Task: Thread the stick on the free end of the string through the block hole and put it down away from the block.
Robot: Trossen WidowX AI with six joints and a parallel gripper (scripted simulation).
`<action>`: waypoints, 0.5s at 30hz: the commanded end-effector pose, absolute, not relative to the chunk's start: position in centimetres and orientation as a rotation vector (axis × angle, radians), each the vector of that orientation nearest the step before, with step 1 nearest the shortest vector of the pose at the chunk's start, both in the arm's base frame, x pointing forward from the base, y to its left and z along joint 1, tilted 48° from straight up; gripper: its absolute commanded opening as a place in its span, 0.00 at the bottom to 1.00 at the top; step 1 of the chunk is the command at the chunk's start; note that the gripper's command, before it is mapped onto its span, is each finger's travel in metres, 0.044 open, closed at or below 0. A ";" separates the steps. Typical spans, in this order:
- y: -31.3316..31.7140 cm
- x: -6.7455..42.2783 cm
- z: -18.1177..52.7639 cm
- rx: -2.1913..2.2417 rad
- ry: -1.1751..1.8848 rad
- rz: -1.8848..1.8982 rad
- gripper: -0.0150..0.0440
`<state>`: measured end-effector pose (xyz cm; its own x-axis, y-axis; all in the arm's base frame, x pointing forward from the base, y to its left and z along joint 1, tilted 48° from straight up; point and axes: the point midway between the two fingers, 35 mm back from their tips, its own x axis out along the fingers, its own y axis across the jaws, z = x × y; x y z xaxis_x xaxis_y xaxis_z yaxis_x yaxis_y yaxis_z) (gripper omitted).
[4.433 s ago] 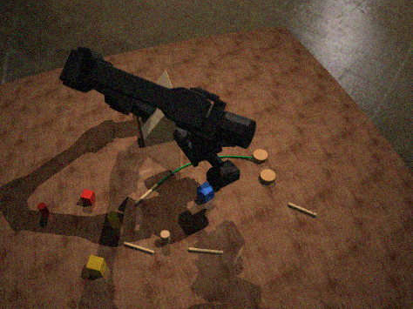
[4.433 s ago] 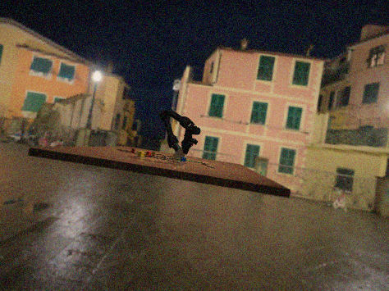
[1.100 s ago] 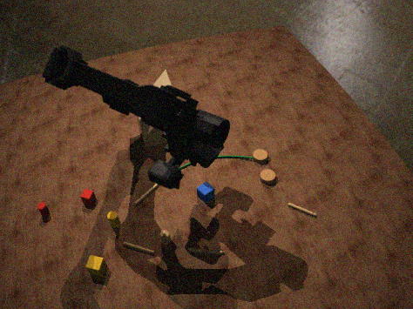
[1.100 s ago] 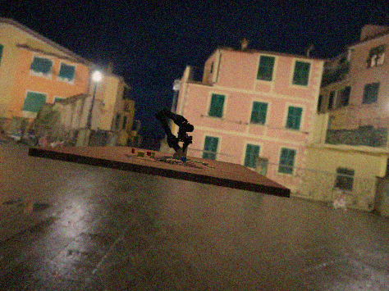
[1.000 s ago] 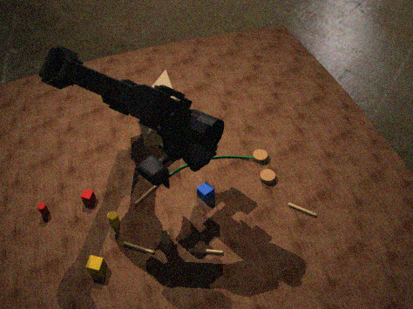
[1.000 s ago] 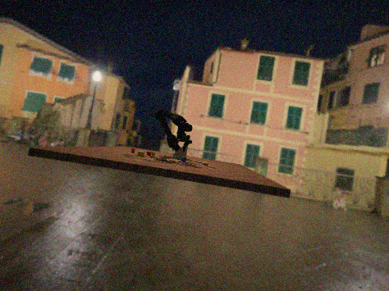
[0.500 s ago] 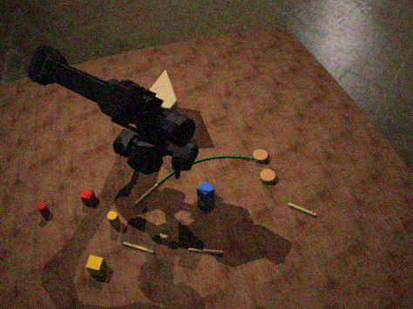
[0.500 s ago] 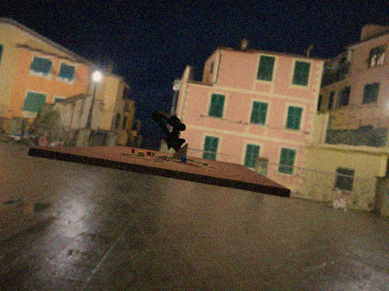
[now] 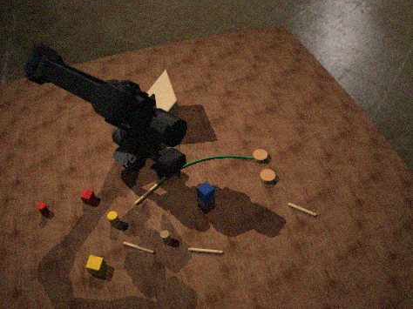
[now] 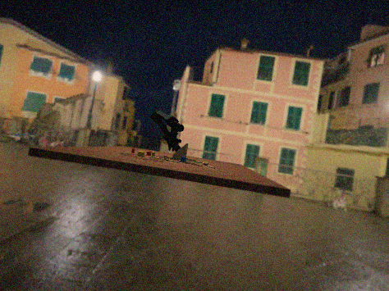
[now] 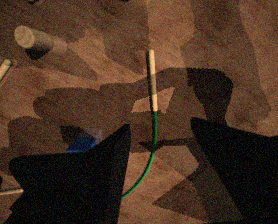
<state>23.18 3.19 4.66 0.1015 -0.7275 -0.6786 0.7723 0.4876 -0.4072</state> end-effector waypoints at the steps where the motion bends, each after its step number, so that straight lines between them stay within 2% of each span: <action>1: 3.1 23.1 4.7 0.054 0.961 -1.112 0.60; 4: 3.1 23.1 4.7 0.054 0.961 -1.112 0.47; 15: 2.9 23.2 4.5 0.054 0.961 -1.111 0.46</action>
